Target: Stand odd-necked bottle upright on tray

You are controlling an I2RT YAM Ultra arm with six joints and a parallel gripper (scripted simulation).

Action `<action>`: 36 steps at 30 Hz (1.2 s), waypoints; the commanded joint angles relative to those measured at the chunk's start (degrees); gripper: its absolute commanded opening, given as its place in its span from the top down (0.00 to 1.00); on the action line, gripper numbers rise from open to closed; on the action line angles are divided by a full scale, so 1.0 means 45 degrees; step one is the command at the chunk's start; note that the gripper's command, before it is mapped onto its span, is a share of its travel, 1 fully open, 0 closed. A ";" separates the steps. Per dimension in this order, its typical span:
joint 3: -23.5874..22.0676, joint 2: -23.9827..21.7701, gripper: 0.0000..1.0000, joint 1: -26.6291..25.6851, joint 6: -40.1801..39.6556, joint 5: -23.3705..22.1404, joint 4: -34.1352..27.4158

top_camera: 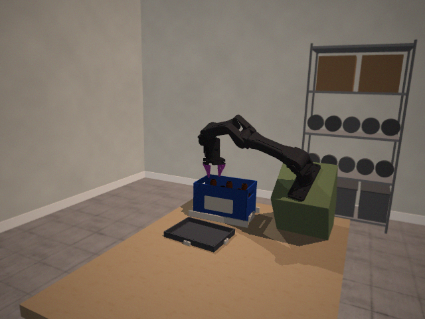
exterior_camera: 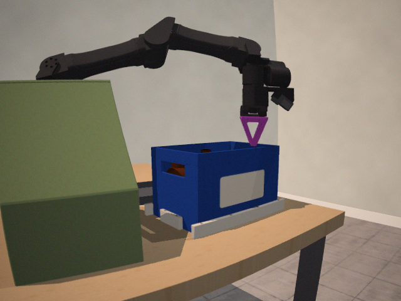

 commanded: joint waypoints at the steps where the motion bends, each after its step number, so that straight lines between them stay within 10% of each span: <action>1: 0.0384 -0.0193 0.39 -0.0209 0.0097 -0.0005 -0.0106; 36: 0.0880 0.0155 0.39 -0.0211 0.0136 -0.0018 -0.0341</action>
